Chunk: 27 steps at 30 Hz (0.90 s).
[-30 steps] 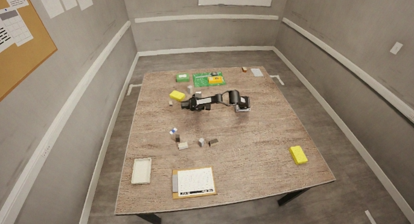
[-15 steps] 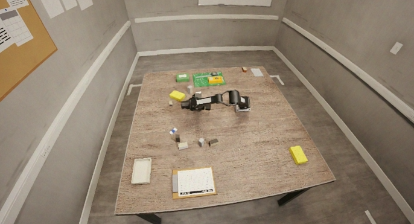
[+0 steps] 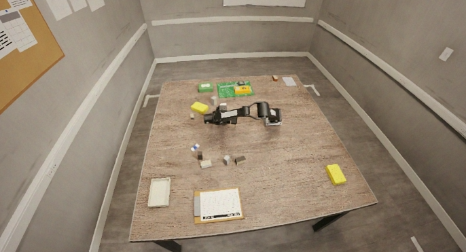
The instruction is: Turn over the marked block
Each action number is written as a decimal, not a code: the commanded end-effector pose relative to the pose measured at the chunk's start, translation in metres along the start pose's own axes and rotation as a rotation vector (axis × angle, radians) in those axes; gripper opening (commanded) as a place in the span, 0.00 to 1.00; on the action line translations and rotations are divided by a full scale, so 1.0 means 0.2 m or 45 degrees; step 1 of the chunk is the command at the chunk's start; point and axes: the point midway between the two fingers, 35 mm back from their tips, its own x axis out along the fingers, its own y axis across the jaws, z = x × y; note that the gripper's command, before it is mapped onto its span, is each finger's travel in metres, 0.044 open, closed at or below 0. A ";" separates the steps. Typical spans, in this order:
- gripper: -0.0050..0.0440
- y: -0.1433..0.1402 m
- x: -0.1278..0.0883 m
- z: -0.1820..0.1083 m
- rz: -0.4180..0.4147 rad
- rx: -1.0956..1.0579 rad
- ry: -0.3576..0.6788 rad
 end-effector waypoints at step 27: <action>0.00 0.00 0.06 -0.06 0.002 0.002 0.001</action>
